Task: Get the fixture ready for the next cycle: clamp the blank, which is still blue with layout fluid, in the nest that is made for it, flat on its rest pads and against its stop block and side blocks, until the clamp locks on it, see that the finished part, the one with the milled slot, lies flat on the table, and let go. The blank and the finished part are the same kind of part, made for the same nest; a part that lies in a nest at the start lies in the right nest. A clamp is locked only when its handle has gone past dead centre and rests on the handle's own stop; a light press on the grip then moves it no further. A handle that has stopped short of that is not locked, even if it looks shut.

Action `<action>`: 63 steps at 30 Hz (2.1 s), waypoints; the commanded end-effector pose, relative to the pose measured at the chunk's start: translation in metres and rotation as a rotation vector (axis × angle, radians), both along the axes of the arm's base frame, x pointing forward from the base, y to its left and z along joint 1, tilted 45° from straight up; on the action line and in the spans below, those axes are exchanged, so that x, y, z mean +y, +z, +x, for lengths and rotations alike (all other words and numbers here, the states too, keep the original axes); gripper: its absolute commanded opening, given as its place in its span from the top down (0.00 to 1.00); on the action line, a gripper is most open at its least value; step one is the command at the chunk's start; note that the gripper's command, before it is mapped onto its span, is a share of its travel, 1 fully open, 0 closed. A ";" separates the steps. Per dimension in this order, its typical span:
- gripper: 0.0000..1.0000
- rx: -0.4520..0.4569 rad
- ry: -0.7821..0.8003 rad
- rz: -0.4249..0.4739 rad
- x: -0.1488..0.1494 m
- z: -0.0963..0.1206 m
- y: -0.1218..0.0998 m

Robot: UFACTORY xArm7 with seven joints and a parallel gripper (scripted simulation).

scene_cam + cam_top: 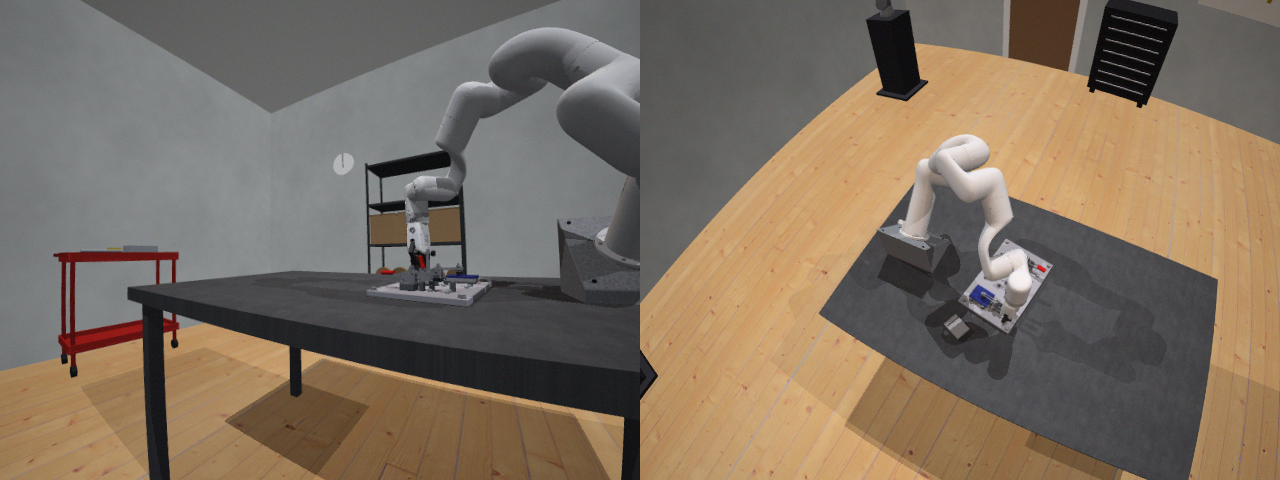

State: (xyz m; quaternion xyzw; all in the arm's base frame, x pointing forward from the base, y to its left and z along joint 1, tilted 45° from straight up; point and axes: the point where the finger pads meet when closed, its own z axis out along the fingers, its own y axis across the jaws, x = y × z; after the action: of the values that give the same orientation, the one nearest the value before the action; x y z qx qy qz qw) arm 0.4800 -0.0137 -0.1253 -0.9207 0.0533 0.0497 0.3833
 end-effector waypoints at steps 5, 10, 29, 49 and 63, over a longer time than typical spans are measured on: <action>0.53 -0.003 -0.003 -0.003 -0.004 0.001 0.002; 0.53 -0.003 -0.003 -0.003 -0.010 0.002 0.008; 0.53 -0.003 -0.003 -0.003 -0.038 0.004 0.036; 1.00 -0.003 -0.003 -0.003 -0.038 0.004 0.036; 1.00 -0.003 -0.003 -0.003 -0.038 0.004 0.036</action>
State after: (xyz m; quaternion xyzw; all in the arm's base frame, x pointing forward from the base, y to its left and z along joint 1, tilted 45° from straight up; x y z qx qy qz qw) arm 0.4825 -0.0493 -0.0901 -0.9208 0.0533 0.0497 0.3832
